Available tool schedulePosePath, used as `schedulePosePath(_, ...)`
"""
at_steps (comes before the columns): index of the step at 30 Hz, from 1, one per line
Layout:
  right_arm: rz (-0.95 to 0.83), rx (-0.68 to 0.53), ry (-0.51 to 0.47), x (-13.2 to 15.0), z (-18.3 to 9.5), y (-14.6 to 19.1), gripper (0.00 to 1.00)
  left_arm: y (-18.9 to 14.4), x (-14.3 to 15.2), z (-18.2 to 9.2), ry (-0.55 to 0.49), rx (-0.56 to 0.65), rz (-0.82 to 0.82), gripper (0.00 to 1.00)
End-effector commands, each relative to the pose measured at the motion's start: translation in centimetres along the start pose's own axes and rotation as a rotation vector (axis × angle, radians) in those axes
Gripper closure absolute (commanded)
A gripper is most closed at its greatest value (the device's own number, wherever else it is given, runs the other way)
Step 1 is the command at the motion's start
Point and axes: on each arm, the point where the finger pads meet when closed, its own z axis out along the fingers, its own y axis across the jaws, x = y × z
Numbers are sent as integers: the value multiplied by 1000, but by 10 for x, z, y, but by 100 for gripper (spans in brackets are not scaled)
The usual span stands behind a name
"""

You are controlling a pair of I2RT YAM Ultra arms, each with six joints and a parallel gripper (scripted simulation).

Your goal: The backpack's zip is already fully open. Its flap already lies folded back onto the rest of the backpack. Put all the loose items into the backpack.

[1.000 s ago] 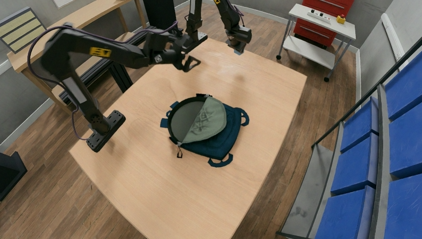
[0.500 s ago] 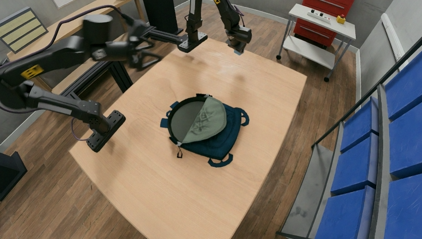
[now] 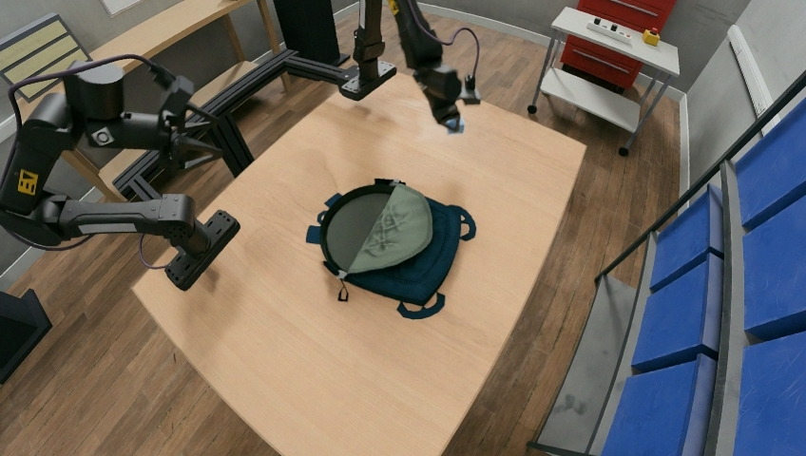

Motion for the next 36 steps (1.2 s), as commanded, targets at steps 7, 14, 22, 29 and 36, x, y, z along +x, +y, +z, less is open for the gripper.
schedulePosePath(7, 7, 14, 12, 11, -22, 1, 0, -120, 48, -40, -36, 304, 452, 60)
schedulePosePath(14, 8, 22, 17, 12, -22, 0, 0, -183, 127, -89, -68, 509, 789, 60)
schedulePosePath(22, 8, 24, 16, 12, -22, 0, 0, -178, 187, -96, -44, 515, 942, 60)
schedulePosePath(29, 11, 20, 15, 11, -22, 1, 0, -186, 229, -113, -55, 581, 1062, 60)
schedulePosePath(36, 6, 14, 14, 11, -22, 2, 0, -179, 233, -102, -41, 557, 1064, 60)
